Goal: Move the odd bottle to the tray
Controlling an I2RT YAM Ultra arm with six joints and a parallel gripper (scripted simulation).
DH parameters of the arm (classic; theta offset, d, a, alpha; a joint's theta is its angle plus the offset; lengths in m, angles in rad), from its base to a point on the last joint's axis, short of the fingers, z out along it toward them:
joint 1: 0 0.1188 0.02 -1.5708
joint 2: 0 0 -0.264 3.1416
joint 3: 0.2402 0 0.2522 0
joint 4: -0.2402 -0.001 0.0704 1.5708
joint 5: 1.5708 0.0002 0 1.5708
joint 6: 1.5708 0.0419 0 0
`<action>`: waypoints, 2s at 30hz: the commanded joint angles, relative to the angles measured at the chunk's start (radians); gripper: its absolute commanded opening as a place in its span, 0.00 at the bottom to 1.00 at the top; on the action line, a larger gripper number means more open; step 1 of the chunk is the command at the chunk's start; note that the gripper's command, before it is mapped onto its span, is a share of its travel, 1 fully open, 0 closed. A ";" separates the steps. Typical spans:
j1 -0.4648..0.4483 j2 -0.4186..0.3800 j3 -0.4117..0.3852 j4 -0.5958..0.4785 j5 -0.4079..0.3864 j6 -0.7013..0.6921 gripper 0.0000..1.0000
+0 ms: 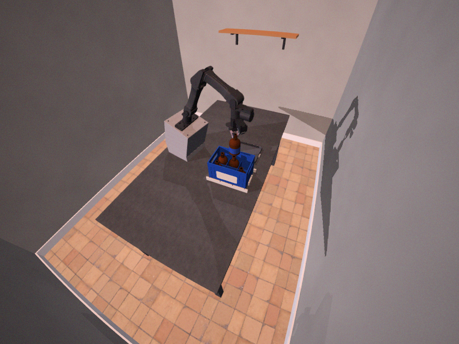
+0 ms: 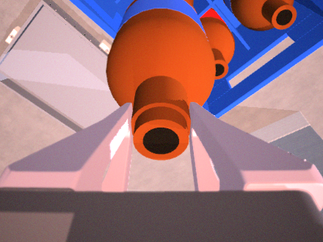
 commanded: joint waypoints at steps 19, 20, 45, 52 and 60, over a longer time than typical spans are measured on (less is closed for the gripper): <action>0.135 -0.069 -0.023 0.010 0.051 0.133 0.00; 0.141 -0.069 -0.029 0.012 0.053 0.139 0.00; 0.303 -0.062 -0.003 0.007 0.100 0.294 0.00; 0.338 -0.055 0.002 -0.001 0.110 0.327 0.00; 0.392 -0.012 0.014 -0.007 0.127 0.379 0.00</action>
